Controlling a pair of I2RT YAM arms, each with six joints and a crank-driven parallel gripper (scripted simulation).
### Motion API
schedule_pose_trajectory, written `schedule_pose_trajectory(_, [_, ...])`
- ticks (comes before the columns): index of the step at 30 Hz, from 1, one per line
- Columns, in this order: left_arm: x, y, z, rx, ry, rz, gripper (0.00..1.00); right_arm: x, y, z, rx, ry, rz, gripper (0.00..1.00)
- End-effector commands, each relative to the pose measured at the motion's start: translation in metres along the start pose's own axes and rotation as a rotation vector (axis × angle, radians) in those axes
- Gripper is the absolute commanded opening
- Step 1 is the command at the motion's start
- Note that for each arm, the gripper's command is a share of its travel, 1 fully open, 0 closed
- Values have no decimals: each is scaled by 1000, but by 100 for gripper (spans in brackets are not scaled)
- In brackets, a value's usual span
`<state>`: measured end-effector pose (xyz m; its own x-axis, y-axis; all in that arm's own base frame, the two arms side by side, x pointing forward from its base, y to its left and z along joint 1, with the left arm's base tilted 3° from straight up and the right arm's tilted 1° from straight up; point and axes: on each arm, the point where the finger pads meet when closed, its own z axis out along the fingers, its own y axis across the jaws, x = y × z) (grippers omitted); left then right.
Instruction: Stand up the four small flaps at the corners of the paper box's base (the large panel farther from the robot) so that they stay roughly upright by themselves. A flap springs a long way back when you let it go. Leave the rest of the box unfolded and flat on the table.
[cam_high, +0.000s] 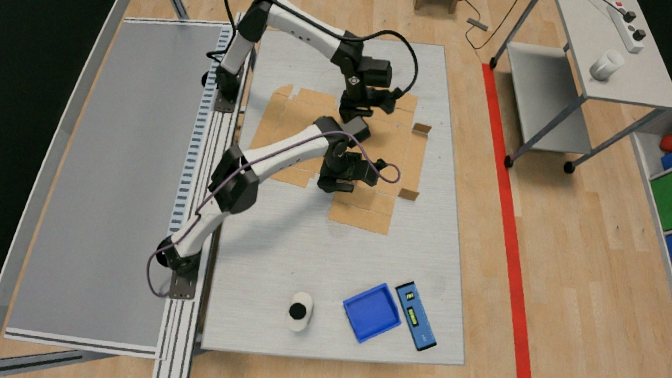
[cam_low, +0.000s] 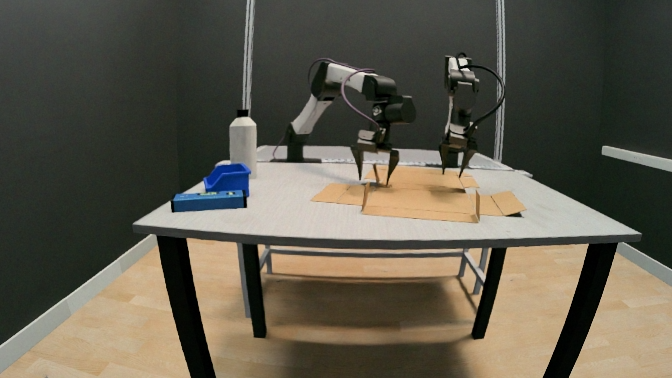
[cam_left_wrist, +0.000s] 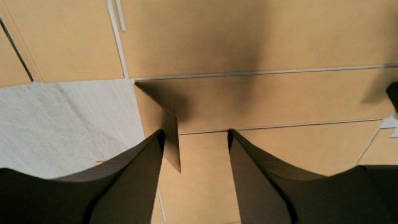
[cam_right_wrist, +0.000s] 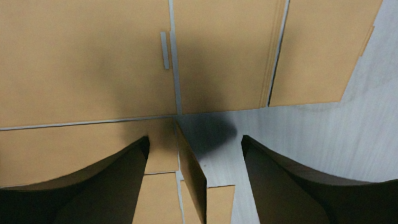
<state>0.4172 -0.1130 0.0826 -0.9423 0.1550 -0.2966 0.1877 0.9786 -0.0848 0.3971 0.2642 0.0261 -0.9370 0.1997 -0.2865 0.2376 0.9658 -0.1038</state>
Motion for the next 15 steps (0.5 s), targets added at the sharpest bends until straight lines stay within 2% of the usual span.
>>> schedule_pose_trajectory(1, [-7,3,-9,-1,-21,6,51,11,-3,14,49,28,-22,81])
schedule_pose_trajectory(9, [-13,9,-30,9,-52,9,51,11,-3,14,49,28,-22,81])
schedule_pose_trajectory(15, [-14,14,-33,9,-52,9,51,11,-3,14,49,28,-22,81])
